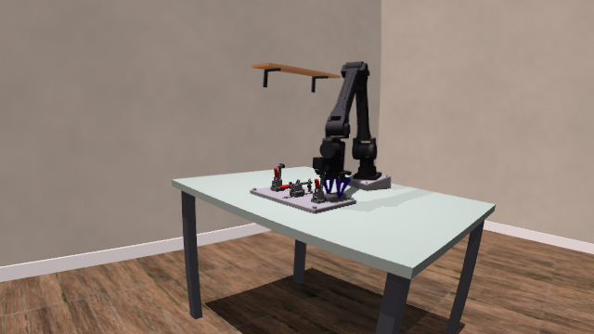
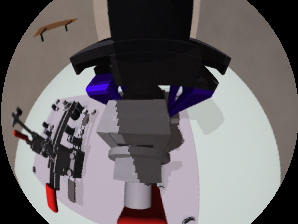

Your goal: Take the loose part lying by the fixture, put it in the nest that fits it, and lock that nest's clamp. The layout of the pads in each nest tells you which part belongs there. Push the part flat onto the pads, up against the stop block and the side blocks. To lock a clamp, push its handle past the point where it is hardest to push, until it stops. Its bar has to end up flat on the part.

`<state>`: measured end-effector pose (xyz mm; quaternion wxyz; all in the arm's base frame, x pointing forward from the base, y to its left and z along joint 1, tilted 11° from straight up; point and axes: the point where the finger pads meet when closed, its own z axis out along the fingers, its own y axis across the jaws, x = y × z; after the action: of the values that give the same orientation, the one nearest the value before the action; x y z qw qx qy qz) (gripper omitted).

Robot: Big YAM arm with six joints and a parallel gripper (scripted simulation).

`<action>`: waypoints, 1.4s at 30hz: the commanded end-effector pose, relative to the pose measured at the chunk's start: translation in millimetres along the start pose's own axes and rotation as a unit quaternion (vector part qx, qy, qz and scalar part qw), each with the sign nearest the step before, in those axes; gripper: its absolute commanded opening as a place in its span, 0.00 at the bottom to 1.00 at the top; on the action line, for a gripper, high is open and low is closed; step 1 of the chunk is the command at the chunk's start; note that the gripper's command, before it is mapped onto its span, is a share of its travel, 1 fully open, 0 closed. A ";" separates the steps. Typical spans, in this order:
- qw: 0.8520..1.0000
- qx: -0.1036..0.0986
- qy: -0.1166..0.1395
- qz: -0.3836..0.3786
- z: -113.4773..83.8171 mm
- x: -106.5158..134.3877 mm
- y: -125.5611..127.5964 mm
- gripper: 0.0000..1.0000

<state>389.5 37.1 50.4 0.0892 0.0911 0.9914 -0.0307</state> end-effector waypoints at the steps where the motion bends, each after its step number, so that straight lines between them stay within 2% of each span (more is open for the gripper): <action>1: 1.000 -0.002 -0.002 0.003 3.3 -4.0 -3.3 0.00; 13: 1.000 -0.002 -0.002 0.002 3.2 -4.9 -3.5 0.00; 25: 1.000 -0.004 -0.012 0.004 -2.7 -19.2 -2.6 0.00; 42: 1.000 -0.004 -0.013 0.005 -2.8 -19.5 -2.6 0.00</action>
<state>389.7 35.0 49.9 0.0882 0.0901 0.9916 -0.0305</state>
